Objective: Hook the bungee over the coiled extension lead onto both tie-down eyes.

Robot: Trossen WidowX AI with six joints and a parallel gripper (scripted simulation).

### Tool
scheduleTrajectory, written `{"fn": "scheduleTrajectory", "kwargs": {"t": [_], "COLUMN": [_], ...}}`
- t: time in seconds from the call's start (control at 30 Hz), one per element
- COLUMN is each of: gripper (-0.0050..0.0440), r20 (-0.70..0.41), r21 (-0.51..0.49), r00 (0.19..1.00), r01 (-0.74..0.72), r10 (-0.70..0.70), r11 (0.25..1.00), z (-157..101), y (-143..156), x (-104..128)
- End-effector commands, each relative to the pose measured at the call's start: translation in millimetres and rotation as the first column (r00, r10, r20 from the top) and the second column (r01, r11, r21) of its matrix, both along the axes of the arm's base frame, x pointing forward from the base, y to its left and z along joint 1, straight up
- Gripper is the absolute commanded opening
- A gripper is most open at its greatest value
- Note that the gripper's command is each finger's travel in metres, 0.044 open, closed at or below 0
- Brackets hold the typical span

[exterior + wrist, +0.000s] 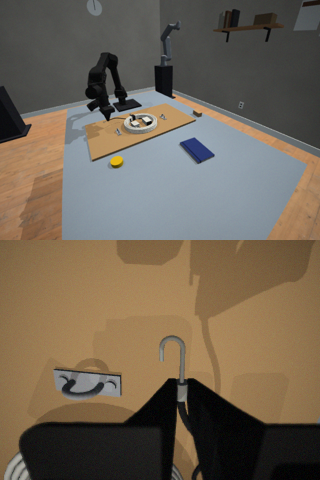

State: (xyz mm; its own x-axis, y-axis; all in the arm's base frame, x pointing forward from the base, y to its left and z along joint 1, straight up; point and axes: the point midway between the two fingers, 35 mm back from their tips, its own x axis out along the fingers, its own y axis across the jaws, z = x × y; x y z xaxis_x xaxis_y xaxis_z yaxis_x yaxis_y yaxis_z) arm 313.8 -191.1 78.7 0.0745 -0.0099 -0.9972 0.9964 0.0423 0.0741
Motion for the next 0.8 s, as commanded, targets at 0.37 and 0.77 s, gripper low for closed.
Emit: {"fn": "scheduleTrajectory", "kwargs": {"t": [0.37,0.77], "gripper": [-0.0050,-0.0050], "r20": [0.083,0.087], "r21": [0.012,0.004], "r00": [0.995,0.995], "r01": [0.059,0.054], "r10": [-0.059,-0.054], "r11": [0.998,0.999], "z": [6.7,10.8], "y": [36.3,35.1], "x": [51.6,47.6]}}
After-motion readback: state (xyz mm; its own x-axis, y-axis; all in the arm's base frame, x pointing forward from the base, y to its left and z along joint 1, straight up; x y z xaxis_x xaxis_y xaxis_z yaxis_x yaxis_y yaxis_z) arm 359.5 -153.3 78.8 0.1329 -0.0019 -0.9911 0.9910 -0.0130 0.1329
